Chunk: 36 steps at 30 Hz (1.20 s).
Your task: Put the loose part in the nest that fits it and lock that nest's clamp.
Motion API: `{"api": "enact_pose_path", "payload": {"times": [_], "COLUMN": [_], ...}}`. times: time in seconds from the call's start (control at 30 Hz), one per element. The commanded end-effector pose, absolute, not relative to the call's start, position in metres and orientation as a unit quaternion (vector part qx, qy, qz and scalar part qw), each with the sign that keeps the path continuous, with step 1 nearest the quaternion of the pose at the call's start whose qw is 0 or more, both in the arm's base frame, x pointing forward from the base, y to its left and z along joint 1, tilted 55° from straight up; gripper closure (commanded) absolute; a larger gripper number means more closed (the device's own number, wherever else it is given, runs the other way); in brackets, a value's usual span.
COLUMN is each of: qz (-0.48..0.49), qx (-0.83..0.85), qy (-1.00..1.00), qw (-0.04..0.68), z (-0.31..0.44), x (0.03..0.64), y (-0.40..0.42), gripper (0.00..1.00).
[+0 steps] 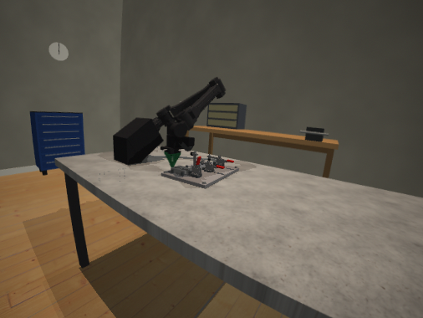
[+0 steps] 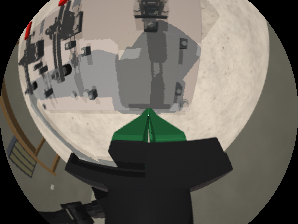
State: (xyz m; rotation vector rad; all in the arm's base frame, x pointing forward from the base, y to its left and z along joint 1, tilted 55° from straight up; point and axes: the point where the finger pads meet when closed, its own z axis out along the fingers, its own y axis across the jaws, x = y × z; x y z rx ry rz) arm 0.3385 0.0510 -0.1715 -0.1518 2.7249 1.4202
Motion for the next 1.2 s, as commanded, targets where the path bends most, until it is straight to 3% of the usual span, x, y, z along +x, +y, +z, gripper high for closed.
{"api": "enact_pose_path", "payload": {"times": [0.0, 1.17], "qz": [0.462, 0.464], "qx": [-0.045, -0.046], "qy": [0.885, 0.884], "qw": [0.034, 0.024], "z": [-0.168, -0.176], "x": [0.338, 0.331], "y": [0.051, 0.062], "gripper": [1.0, 1.0]}}
